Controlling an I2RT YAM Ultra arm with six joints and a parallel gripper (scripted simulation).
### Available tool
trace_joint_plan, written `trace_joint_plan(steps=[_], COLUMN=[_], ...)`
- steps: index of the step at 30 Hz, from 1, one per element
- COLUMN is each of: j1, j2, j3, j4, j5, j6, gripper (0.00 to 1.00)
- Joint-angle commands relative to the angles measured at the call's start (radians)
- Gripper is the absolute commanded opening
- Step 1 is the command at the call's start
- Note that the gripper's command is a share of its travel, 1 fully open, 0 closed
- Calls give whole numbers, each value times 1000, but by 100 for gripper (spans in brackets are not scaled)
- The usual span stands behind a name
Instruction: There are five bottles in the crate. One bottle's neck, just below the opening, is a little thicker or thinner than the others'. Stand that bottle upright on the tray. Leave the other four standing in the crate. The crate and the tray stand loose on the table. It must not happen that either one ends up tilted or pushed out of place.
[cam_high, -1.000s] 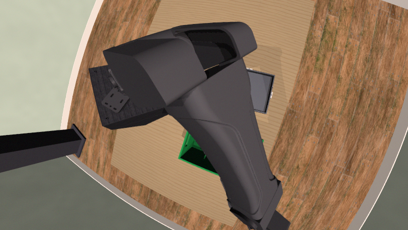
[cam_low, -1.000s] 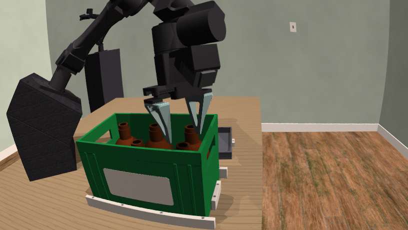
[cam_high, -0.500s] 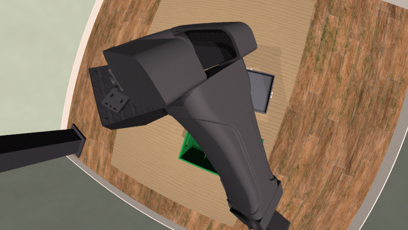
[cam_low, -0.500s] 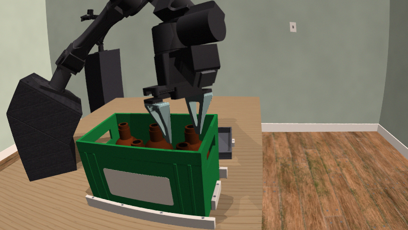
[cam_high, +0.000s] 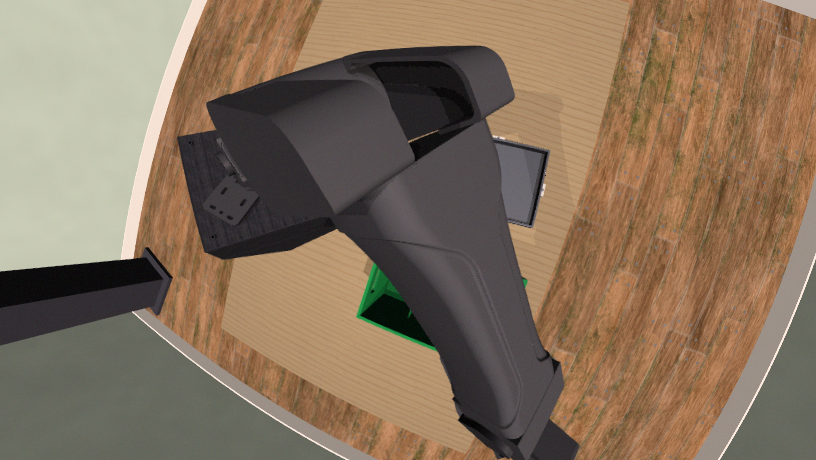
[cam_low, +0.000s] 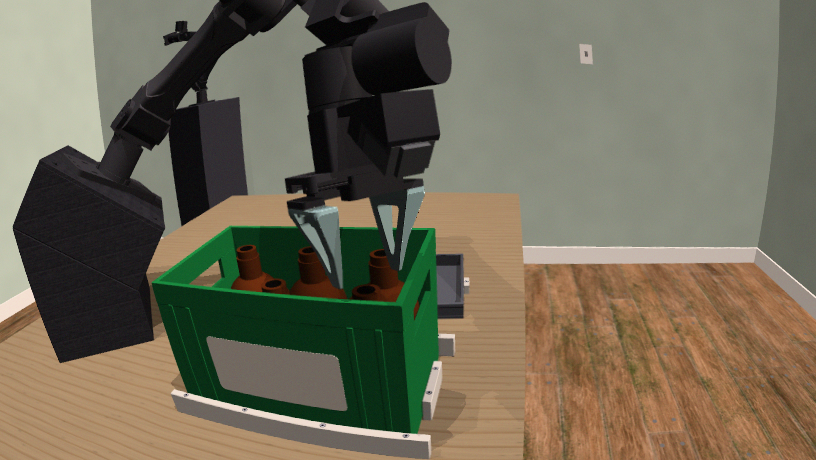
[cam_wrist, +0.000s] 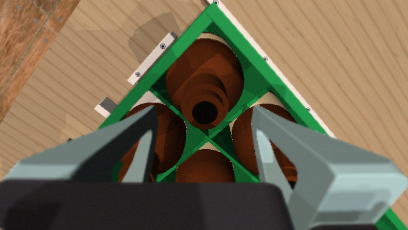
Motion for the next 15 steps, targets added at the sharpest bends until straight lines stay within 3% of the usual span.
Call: trace_joint_plan(steps=[1,15], j1=[-21,-7], j2=[4,15], j3=[-9,-23], j4=[22,55], j5=[8,14], j6=[9,23], gripper=[61,61])
